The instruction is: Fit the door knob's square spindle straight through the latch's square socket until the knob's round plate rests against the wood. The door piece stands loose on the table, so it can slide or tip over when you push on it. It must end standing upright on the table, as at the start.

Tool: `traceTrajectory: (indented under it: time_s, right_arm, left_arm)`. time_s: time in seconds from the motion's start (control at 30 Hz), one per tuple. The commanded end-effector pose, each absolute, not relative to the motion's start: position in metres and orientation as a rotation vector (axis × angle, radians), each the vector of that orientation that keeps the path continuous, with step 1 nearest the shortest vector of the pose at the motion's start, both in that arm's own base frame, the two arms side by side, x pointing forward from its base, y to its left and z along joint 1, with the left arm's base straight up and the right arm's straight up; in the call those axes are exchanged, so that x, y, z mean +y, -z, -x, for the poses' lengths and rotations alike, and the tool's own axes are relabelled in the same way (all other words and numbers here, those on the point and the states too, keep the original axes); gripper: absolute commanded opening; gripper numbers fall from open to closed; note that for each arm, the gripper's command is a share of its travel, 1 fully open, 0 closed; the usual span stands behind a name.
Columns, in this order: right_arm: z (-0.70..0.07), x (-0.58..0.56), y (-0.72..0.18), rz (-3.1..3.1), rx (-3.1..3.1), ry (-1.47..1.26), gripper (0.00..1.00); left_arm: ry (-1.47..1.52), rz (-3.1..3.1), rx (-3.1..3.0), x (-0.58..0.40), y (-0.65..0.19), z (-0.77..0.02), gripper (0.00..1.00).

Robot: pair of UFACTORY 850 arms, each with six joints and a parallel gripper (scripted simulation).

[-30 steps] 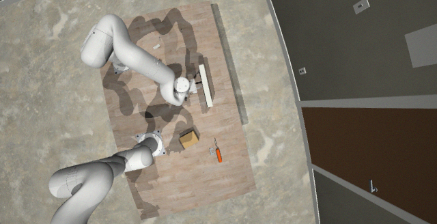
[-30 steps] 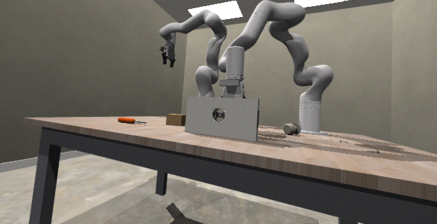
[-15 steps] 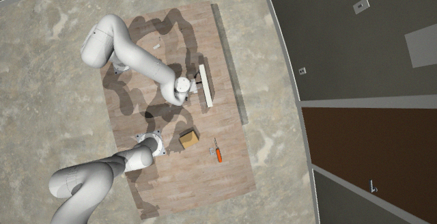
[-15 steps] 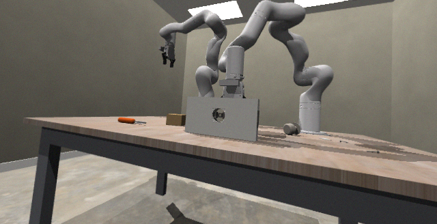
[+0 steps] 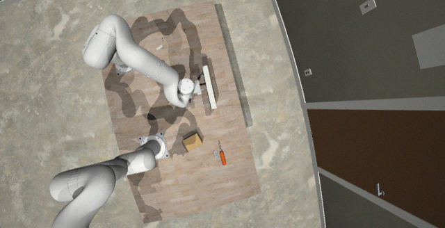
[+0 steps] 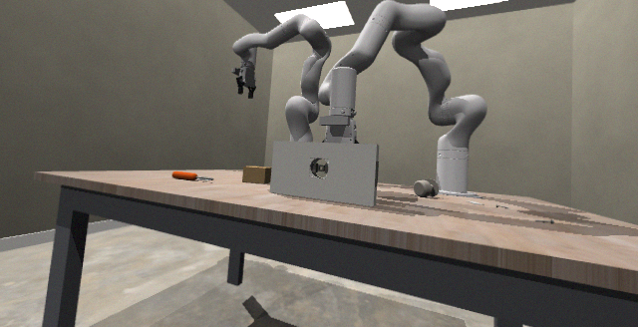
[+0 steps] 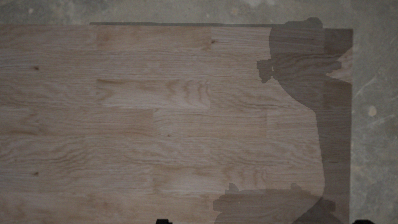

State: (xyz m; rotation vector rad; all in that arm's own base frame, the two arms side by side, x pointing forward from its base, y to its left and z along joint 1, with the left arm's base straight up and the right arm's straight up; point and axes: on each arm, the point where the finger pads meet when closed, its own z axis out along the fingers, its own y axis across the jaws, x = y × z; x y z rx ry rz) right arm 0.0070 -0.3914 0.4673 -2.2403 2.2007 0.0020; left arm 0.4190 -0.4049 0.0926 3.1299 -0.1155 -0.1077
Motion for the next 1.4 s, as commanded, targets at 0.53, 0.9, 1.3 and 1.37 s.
traceTrajectory:
  time_s: [0.53,0.9,1.3,1.37]
  right_arm:
    - [-0.007,-0.3918,-0.468,2.241,2.202,0.0,1.0]
    - [-0.007,-0.3918,-0.468,2.241,2.202,0.0,1.0]
    - [-0.007,-0.3918,-0.468,2.241,2.202,0.0,1.0]
    - [-0.007,-0.3918,-0.468,2.241,2.202,0.0,1.0]
  left_arm:
    - [0.104,-3.128,-0.115,-0.4061,-0.0938,-0.4249,0.61]
    - [0.104,-3.128,-0.115,-0.4061,-0.0938,-0.4252,0.61]
    - [0.104,-3.128,-0.115,-0.4064,-0.0938,-0.4299,0.61]
    - [0.104,-3.128,-0.115,-0.4064,-0.0938,-0.4299,0.61]
